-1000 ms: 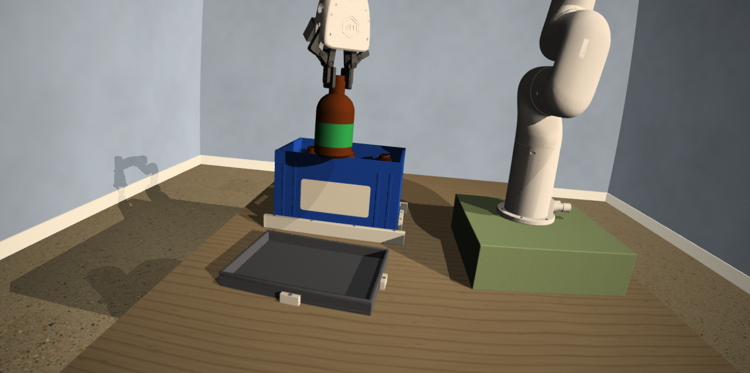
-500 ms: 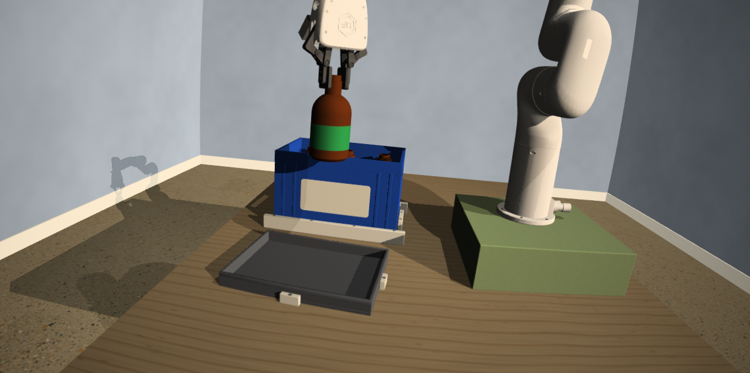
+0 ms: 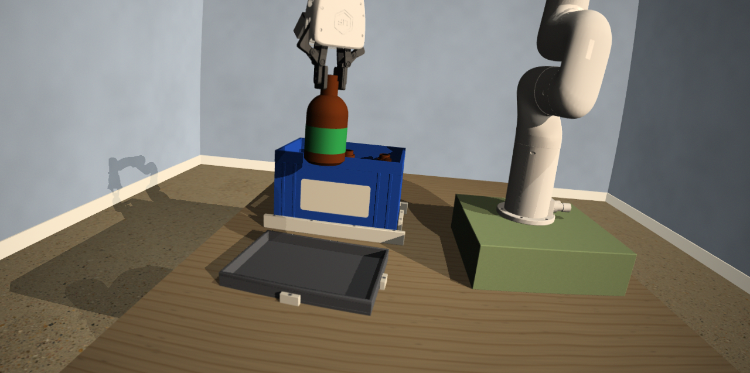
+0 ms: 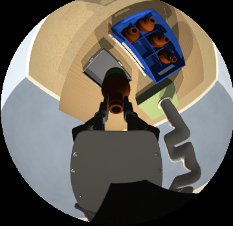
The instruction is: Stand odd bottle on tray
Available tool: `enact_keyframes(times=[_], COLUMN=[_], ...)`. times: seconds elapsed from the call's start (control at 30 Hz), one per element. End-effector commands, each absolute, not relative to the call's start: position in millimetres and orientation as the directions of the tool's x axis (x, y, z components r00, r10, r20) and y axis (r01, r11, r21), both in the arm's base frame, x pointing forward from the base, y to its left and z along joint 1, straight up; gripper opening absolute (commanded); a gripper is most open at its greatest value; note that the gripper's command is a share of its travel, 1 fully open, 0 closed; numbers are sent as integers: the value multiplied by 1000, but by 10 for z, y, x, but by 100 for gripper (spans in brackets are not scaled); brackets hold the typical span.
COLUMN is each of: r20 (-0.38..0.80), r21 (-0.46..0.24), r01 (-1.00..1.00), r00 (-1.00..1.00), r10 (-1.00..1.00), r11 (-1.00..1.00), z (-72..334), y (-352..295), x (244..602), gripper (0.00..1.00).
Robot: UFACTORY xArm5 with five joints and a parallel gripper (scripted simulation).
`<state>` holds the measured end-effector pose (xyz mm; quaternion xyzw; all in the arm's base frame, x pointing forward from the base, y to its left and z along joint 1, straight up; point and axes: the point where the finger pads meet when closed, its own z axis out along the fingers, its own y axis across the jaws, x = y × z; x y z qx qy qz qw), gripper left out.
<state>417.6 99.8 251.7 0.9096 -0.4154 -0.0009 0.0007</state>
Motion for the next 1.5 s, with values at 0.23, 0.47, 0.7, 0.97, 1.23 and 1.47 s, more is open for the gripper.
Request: enact_keyframes(times=[0.23,0.47,0.7,0.97,1.23,1.47], r20=[1,1,1,1,1,1], r21=[-2,-2,-2,-2,-2,-2], r01=[-756,-756,-756,-756,-756,-756], r00=[655,655,655,655,655,655], r10=[-756,-756,-756,-756,-756,-756], r11=[-655,-655,-655,-655,-655,-655], z=[2534,2534,2534,2534,2535,2535], y=[1246,1338,1452,1531,1611,1656], x=[4205,4212,4221,4227,4234,4239], gripper=[0,0,0,0,0,0])
